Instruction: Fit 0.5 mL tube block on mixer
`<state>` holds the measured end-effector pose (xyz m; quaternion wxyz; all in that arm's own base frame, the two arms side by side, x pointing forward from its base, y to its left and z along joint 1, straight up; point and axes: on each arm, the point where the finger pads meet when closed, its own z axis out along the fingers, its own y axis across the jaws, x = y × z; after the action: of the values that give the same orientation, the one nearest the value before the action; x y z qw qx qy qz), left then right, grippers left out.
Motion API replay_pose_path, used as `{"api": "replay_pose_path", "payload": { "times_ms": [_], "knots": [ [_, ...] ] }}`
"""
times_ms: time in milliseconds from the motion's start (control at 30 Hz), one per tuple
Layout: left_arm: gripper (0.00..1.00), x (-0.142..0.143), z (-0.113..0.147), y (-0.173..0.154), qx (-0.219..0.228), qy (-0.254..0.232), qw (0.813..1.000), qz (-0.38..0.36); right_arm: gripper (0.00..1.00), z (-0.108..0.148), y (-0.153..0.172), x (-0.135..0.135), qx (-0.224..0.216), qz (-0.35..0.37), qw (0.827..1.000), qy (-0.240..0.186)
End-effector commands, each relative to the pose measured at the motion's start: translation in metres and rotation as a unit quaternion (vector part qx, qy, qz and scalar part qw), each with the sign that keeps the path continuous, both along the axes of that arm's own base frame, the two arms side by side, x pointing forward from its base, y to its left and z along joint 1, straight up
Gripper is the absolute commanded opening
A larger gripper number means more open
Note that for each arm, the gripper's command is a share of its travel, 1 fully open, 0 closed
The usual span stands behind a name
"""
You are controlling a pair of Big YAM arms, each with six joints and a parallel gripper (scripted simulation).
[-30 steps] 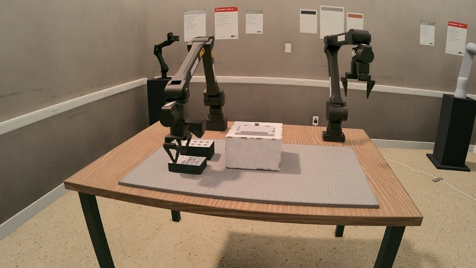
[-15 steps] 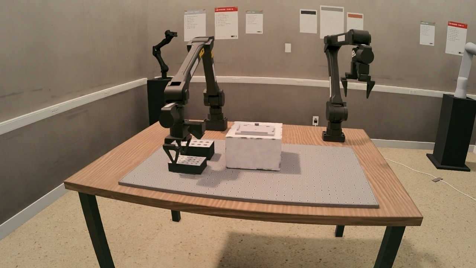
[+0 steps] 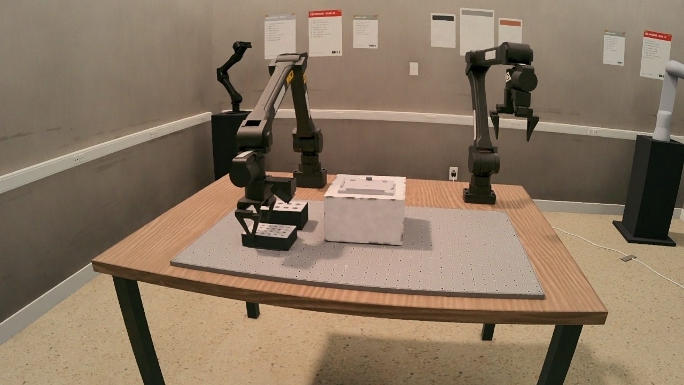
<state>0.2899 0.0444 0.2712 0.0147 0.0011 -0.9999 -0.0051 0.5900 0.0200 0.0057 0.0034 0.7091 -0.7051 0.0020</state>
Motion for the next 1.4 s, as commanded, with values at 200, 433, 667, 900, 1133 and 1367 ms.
{"api": "replay_pose_path", "payload": {
  "times_ms": [200,433,667,900,1133,1367],
  "knots": [
    [1.00,0.010,0.020,0.006,0.004,-0.018,1.000,0.001,1.00,-0.009,-0.011,0.003,0.000,-0.008,1.000,-0.004],
    [1.00,0.010,0.021,0.006,0.004,-0.019,1.000,0.001,1.00,-0.006,0.000,0.010,0.000,0.001,1.000,-0.007],
    [1.00,0.005,0.012,0.005,0.002,-0.007,1.000,0.000,1.00,-0.007,0.010,0.015,0.000,0.010,1.000,-0.016],
    [1.00,0.001,0.005,0.004,0.001,0.002,1.000,0.001,1.00,0.002,-0.001,0.013,0.000,0.001,1.000,-0.016],
    [1.00,-0.002,0.000,0.004,0.000,0.008,1.000,0.000,1.00,0.018,-0.006,0.015,0.000,-0.003,1.000,-0.026],
    [1.00,-0.003,-0.002,0.003,-0.001,0.010,1.000,0.000,1.00,0.023,-0.009,0.016,0.000,-0.005,1.000,-0.031]
  ]
}}
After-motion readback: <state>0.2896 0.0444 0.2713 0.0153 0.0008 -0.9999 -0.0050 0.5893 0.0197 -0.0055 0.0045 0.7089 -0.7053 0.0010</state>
